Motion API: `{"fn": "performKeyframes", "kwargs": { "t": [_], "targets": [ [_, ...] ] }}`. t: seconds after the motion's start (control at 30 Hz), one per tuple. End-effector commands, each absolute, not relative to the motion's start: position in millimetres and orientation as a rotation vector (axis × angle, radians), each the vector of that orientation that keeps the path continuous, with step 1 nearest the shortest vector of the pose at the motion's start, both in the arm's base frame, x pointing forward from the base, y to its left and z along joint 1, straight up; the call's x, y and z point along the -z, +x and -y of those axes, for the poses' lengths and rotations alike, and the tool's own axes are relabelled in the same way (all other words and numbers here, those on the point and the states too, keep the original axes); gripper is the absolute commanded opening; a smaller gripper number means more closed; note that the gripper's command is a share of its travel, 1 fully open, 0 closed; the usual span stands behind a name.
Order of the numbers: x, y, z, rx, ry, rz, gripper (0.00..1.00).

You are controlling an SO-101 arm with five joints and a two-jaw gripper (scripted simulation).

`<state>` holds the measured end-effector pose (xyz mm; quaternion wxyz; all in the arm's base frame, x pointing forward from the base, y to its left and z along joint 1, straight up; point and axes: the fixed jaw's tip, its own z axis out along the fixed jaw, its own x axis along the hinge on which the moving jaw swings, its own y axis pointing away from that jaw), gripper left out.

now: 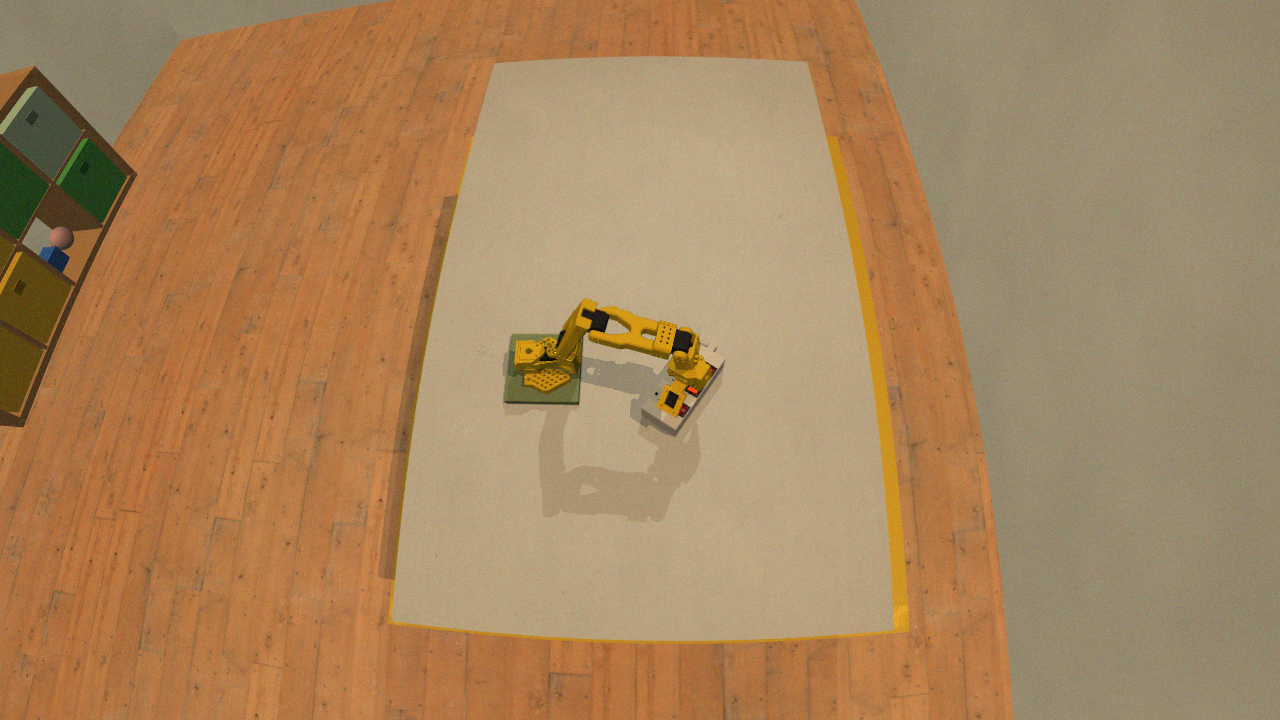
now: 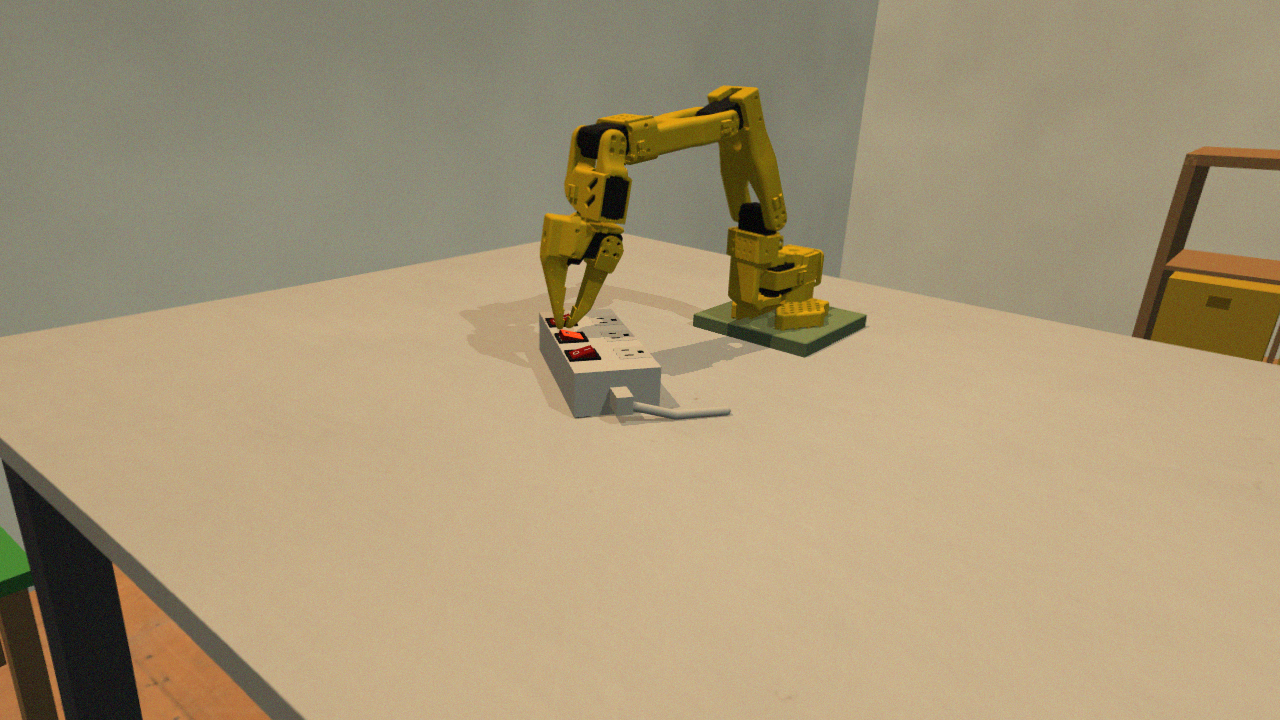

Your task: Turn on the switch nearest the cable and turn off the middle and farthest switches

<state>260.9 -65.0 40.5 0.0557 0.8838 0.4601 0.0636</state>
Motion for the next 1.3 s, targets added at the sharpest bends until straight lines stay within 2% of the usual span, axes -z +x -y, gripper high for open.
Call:
{"fn": "performKeyframes", "kwargs": {
  "t": [0.0,1.27],
  "targets": [
    [-38,260,63,-0.202,2.667,-1.416,0.0],
    [-26,256,61,-0.202,2.666,-1.417,0.0]
  ]
}}
